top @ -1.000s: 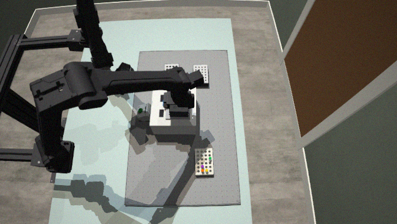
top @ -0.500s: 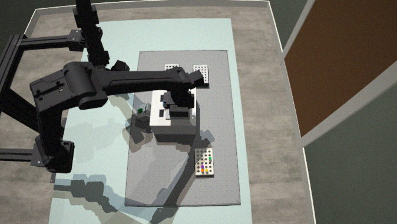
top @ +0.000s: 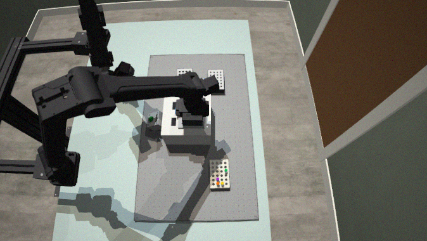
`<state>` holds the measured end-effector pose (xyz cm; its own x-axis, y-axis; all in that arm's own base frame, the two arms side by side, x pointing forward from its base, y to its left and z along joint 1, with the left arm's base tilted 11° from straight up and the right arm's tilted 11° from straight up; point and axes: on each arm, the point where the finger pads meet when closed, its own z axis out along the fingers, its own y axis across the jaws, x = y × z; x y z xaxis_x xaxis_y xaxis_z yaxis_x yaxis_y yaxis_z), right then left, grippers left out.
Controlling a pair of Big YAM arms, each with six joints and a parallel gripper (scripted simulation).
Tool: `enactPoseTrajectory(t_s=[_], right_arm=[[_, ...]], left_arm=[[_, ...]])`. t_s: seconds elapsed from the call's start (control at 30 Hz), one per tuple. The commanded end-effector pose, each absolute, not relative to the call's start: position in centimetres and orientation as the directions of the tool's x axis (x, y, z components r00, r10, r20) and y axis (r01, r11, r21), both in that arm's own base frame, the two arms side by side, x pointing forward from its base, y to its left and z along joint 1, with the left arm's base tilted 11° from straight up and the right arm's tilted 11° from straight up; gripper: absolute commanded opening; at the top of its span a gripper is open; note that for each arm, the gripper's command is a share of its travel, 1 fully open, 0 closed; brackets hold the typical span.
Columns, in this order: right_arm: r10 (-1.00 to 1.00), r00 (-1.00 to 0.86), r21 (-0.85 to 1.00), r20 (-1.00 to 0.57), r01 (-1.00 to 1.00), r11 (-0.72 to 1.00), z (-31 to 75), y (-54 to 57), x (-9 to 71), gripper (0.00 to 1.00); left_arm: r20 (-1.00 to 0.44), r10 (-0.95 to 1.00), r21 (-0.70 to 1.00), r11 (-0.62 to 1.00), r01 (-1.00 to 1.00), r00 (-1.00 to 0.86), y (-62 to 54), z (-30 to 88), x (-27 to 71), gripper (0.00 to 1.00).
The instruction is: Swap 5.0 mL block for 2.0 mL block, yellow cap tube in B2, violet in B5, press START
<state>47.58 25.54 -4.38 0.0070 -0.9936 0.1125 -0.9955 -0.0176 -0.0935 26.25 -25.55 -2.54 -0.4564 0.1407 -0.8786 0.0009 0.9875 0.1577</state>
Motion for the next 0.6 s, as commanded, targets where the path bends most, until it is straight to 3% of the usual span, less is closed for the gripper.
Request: enactPoseTrajectory(t_s=[0.0,0.57], right_arm=[[-0.993,0.034,-0.081,0.115,-0.996,-0.043,-4.3,25.5,47.1,0.00],[-0.993,0.034,-0.081,0.114,-0.996,-0.044,-4.3,25.6,47.0,0.00]], left_arm=[[-0.902,0.057,0.067,0.998,-0.009,-0.428,-27.6,1.4,25.8,0.00],[-0.725,0.056,0.101,0.995,-0.026,-0.686,-19.6,3.5,26.1,0.00]])
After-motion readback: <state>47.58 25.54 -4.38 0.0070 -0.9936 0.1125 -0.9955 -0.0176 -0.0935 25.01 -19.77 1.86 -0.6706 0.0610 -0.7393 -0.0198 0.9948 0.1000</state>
